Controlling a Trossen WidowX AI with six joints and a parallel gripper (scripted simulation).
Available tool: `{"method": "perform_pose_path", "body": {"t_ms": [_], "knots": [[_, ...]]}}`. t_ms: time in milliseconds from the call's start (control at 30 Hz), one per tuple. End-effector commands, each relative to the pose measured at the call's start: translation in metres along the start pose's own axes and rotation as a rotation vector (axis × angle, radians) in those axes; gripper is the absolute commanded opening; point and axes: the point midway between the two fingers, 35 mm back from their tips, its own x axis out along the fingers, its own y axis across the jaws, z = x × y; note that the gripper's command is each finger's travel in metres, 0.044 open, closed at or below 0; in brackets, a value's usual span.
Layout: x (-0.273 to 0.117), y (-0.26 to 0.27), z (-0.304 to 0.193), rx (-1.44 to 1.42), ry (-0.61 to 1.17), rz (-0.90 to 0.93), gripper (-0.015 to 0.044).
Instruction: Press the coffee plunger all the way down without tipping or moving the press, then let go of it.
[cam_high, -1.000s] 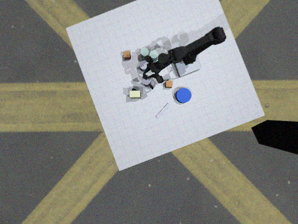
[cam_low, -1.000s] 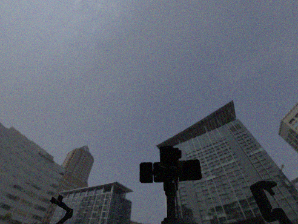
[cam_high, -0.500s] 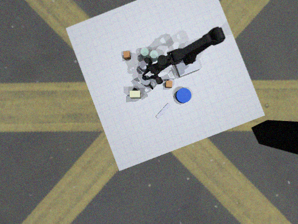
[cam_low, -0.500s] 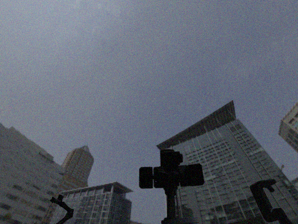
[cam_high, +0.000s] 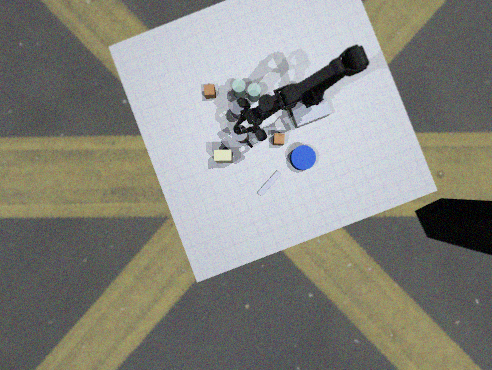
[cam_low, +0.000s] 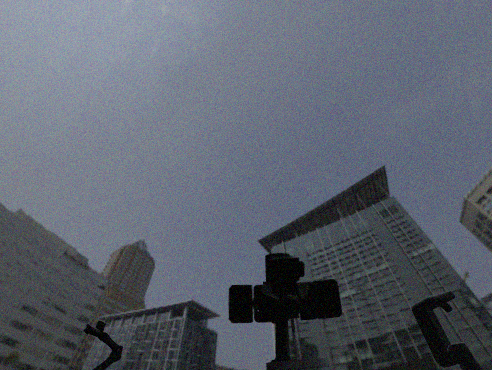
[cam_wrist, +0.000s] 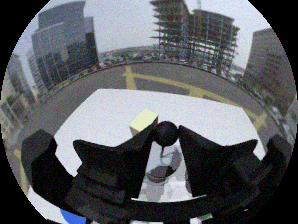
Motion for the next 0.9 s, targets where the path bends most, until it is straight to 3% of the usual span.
{"method": "perform_pose_path", "body": {"t_ms": [0,867], "knots": [[0.0114,0.0000,-0.0355,0.014,0.089,-0.001,0.0120],[0.0208,0.0007,-0.0294,0.014,0.088,-0.001,0.0120]]}}
